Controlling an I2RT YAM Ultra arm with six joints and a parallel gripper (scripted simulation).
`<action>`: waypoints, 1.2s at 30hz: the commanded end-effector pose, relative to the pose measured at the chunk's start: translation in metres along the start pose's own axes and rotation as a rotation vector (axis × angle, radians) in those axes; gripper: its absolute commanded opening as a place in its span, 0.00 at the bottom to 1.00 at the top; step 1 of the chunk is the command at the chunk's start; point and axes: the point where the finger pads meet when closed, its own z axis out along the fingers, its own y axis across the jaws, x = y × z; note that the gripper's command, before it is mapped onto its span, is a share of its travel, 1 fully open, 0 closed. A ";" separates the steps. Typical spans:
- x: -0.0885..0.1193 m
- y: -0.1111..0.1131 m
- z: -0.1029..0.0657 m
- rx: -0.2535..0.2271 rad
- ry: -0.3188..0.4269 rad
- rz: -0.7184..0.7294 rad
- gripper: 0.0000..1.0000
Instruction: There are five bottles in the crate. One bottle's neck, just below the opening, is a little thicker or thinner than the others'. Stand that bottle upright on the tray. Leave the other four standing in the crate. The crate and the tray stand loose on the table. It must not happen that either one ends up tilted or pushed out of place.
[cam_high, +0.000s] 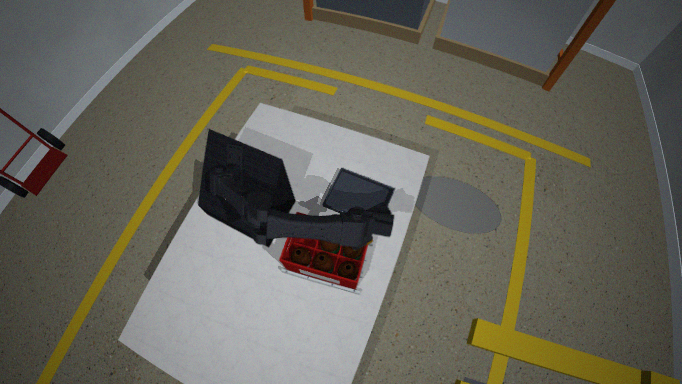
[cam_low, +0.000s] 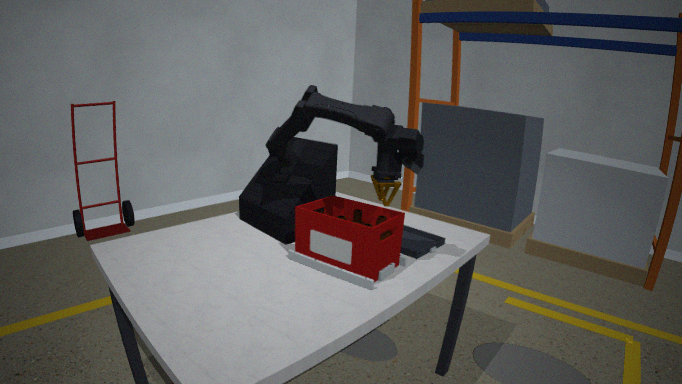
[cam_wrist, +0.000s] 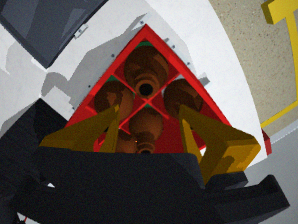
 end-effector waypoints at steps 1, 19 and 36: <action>-0.008 0.008 -0.019 -0.005 -0.007 -0.022 0.61; -0.007 0.007 -0.028 -0.004 -0.009 -0.019 0.61; -0.003 0.001 -0.035 0.006 -0.022 -0.009 0.00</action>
